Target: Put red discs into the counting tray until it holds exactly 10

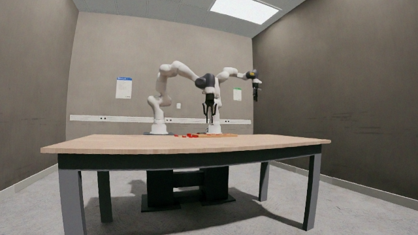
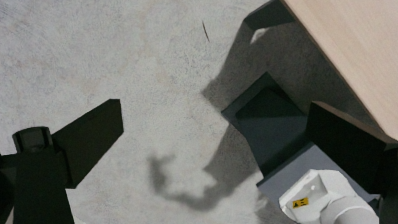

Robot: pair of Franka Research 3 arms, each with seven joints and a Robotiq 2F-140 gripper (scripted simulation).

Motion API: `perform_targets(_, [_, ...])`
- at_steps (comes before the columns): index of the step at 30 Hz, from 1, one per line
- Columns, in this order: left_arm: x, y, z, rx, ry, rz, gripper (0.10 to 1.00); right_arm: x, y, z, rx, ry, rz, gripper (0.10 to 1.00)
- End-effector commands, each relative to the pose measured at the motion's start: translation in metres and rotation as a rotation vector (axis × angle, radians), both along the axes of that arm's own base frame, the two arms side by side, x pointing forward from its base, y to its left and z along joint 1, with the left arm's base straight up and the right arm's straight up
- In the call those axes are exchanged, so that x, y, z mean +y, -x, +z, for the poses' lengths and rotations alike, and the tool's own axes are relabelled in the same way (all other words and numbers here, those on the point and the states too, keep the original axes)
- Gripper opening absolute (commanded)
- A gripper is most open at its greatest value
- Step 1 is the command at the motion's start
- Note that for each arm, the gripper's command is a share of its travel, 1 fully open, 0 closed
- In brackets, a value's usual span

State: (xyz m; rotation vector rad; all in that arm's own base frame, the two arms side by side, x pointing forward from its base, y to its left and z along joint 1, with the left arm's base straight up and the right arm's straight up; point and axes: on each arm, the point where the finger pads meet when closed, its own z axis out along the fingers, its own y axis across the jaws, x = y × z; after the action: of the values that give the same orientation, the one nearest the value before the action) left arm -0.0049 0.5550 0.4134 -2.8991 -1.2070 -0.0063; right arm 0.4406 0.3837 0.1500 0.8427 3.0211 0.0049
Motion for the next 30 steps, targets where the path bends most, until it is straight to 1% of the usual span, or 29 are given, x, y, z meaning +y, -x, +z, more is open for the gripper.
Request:
perform_targets(1, [0.000,0.001,0.000,0.003,0.003,0.008,1.000,-0.001,0.002,-0.001,0.005,0.002,0.006,0.315])
perform_targets(19, [0.000,0.001,0.000,0.003,0.003,0.008,1.000,-0.001,0.002,-0.001,0.005,0.002,0.006,0.315])
perform_targets(20, [0.000,0.001,0.000,0.003,0.003,0.008,1.000,0.000,0.000,0.000,0.000,0.000,0.002,0.351])
perform_targets(22, [0.000,0.001,0.000,0.003,0.003,0.008,1.000,-0.003,0.000,0.000,0.000,0.002,0.016,0.351])
perform_targets(24, [0.000,0.001,0.000,0.003,0.003,0.008,1.000,-0.011,0.001,0.000,0.000,0.007,0.061,0.351])
perform_targets(26, [0.000,0.001,0.000,0.003,0.003,0.008,1.000,-0.026,0.003,-0.001,0.000,0.017,0.147,0.351])
perform_targets(29, [0.000,0.001,0.000,0.003,0.003,0.008,1.000,-0.063,0.009,-0.001,0.005,0.035,0.334,0.351])
perform_targets(30, [0.000,0.001,0.000,0.003,0.003,0.008,1.000,-0.078,0.012,-0.002,0.006,0.041,0.354,0.351])
